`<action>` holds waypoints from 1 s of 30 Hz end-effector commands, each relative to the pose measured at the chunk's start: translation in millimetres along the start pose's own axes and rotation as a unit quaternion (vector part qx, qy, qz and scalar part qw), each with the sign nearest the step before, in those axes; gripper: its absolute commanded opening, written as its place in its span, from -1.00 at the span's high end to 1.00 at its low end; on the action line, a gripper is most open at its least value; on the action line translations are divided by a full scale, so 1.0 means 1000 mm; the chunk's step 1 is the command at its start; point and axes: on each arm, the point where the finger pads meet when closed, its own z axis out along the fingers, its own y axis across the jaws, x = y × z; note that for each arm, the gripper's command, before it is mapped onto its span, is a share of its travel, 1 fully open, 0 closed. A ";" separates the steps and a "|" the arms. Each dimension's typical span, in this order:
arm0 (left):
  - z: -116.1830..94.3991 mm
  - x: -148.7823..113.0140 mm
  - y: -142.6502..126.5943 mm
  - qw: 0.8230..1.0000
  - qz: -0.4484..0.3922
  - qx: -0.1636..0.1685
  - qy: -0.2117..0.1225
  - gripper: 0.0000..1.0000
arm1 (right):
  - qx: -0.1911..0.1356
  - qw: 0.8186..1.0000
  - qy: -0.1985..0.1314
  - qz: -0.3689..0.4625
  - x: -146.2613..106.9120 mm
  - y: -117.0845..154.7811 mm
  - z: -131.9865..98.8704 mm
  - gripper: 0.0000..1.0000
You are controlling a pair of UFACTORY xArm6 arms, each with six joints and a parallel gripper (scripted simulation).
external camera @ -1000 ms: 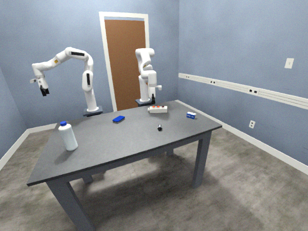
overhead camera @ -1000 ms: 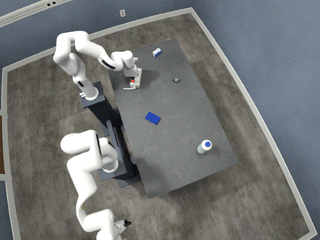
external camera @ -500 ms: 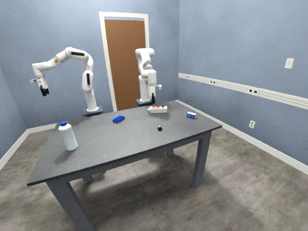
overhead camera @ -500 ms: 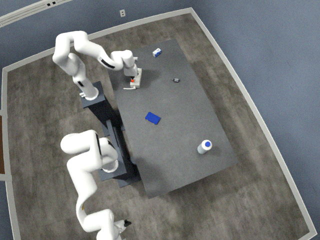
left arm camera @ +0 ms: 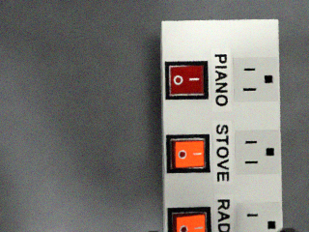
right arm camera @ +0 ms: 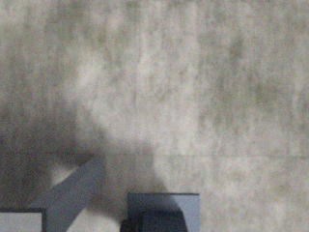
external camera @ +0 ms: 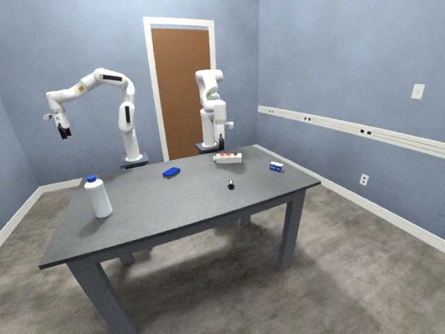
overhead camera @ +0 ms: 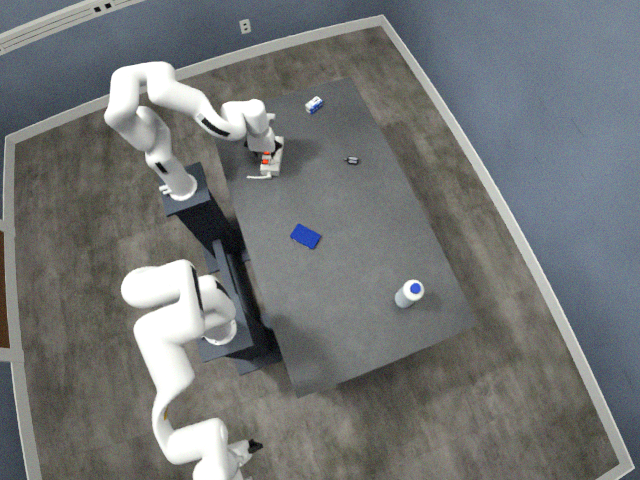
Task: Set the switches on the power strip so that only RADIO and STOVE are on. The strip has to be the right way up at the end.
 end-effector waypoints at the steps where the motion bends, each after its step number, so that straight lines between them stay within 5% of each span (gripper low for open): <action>1: -0.006 0.001 0.002 1.000 0.000 -0.003 0.001 -1.00 | 0.000 1.000 0.003 0.000 0.001 0.000 -0.002 -1.00; 16: -0.083 0.001 0.002 1.000 0.000 -0.003 0.001 -1.00 | 0.000 1.000 0.003 0.000 0.001 0.000 -0.002 -1.00; 30: -0.096 0.001 0.002 1.000 0.000 -0.003 0.001 -1.00 | 0.000 1.000 0.003 0.000 0.001 0.000 -0.002 -1.00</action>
